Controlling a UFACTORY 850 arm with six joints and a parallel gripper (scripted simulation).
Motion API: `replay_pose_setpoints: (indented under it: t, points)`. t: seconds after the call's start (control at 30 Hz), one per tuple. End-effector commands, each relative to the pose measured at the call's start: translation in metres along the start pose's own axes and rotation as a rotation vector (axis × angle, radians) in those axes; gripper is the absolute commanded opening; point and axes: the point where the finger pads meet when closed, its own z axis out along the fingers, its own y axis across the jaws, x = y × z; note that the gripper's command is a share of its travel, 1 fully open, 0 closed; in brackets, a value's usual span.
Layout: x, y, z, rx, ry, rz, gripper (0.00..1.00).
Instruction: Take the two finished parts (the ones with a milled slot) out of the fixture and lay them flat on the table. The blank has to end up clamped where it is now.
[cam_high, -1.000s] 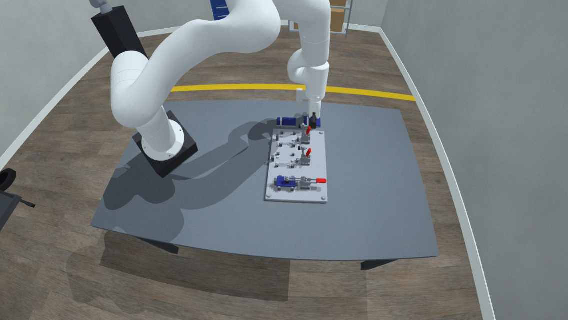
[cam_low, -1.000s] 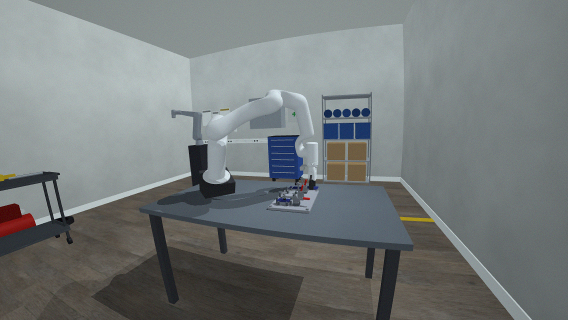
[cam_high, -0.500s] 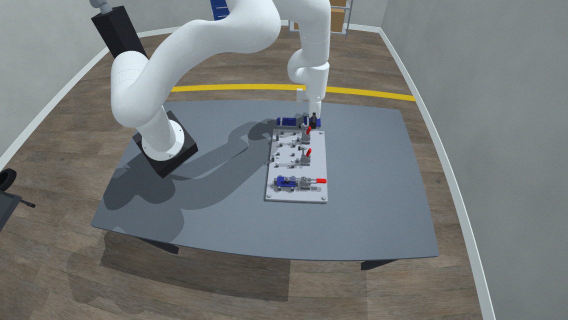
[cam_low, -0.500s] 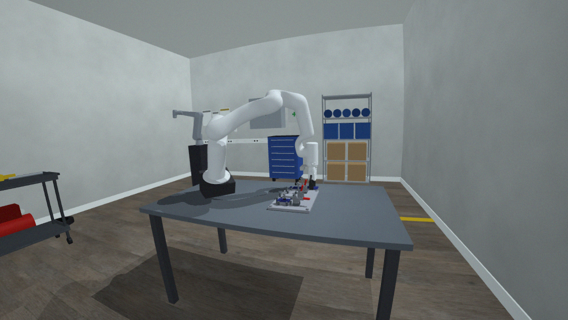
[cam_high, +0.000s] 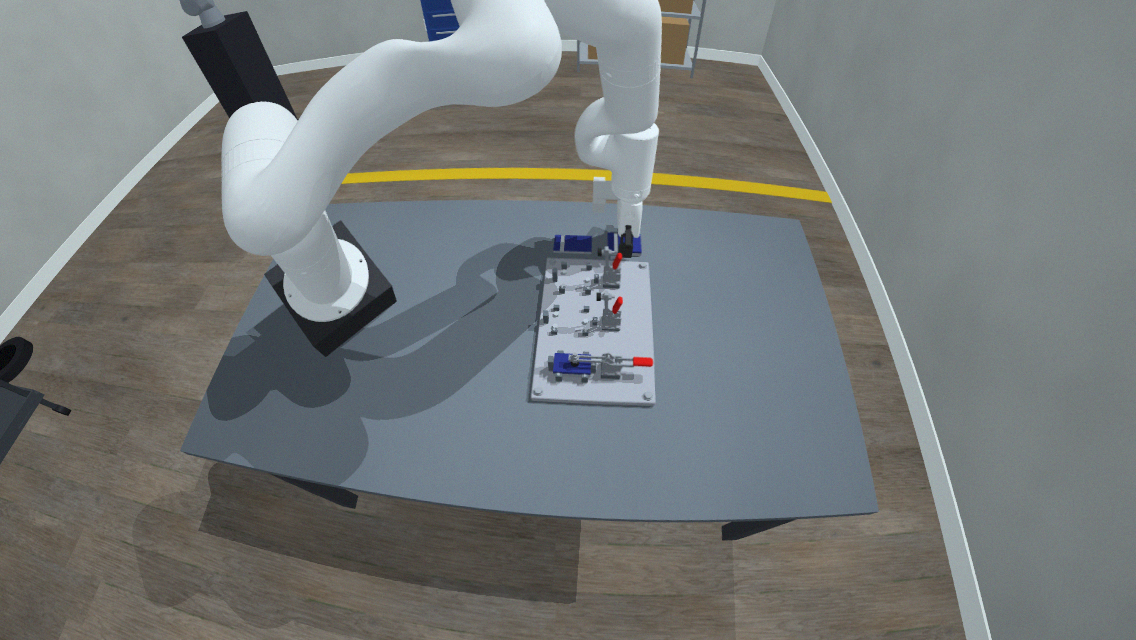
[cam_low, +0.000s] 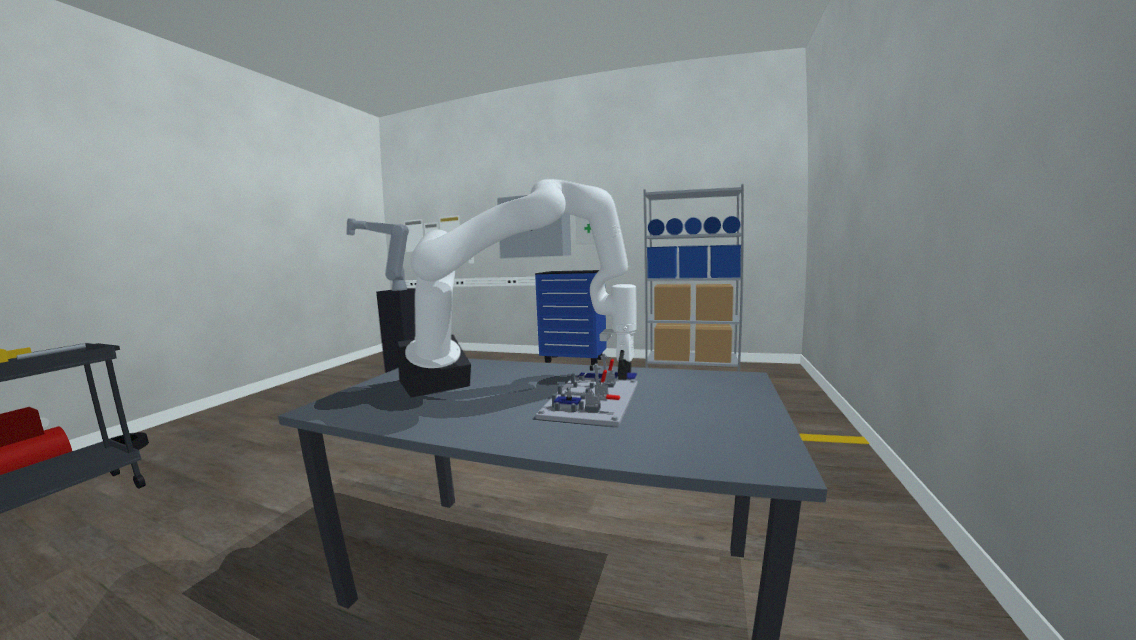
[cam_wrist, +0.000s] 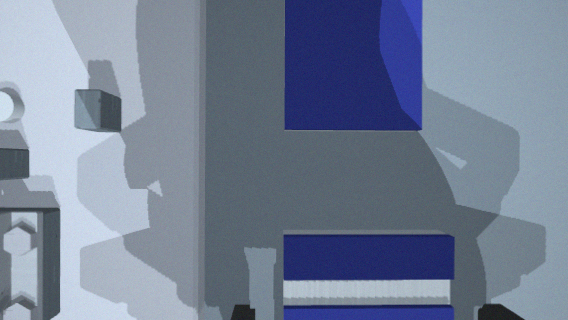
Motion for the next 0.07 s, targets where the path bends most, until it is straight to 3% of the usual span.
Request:
replay_pose_setpoints:
  t: [0.0,0.03]
  points:
    - [-0.0008,0.0003,-0.0008,-0.001,-0.001,0.0,0.95]
    - [-0.0008,0.0003,-0.0008,-0.001,-0.001,0.0,0.95]
